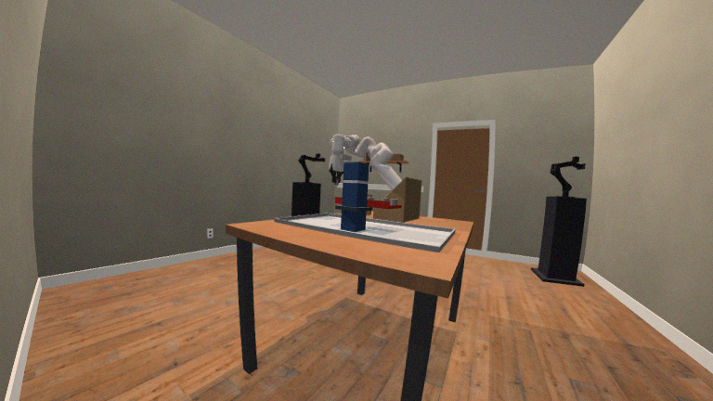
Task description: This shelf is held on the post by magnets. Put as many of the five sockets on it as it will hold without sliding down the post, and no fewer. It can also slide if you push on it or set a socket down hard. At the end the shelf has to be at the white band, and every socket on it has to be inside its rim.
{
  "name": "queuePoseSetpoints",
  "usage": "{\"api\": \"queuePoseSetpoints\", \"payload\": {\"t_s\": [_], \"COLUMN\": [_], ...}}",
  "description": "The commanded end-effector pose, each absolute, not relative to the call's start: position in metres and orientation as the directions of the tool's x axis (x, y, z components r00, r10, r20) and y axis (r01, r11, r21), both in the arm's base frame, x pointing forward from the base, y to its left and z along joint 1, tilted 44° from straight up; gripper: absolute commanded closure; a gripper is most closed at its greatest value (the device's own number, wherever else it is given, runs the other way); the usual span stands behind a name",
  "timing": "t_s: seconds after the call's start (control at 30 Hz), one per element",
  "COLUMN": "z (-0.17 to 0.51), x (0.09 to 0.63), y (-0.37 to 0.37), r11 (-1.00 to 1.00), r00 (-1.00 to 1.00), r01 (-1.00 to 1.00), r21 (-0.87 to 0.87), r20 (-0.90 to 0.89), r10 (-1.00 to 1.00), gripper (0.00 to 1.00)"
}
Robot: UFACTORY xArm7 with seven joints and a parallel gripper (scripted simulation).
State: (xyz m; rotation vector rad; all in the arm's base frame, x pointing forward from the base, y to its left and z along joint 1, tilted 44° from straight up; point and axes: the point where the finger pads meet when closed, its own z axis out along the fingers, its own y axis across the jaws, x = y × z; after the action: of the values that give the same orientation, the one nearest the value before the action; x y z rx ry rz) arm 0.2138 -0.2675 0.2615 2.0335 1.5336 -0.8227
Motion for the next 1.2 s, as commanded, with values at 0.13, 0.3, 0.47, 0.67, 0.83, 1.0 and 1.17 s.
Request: {"api": "queuePoseSetpoints", "payload": {"t_s": [0.13,0.3,0.47,0.67,0.83,1.0,1.17], "z": [0.241,0.224,0.208,0.193,0.184,0.174,0.168], "x": [0.222,0.226,0.231,0.234,0.237,0.239,0.241], "y": [-0.292,-0.31,-0.328,-0.344,-0.355,-0.365,-0.372], "r11": [-0.27,-0.27,-0.27,-0.27,-0.27,-0.27,-0.27], "r00": [0.2,0.2,0.2,0.2,0.2,0.2,0.2], "r01": [0.963,0.963,0.963,0.963,0.963,0.963,0.963], "r21": [0.01,0.01,0.01,0.01,0.01,0.01,0.01], "r20": [-0.7,-0.7,-0.7,-0.7,-0.7,-0.7,-0.7], "r10": [0.685,0.685,0.685,0.685,0.685,0.685,0.685], "gripper": [1.0,1.0,1.0,1.0,1.0,1.0,1.0]}}
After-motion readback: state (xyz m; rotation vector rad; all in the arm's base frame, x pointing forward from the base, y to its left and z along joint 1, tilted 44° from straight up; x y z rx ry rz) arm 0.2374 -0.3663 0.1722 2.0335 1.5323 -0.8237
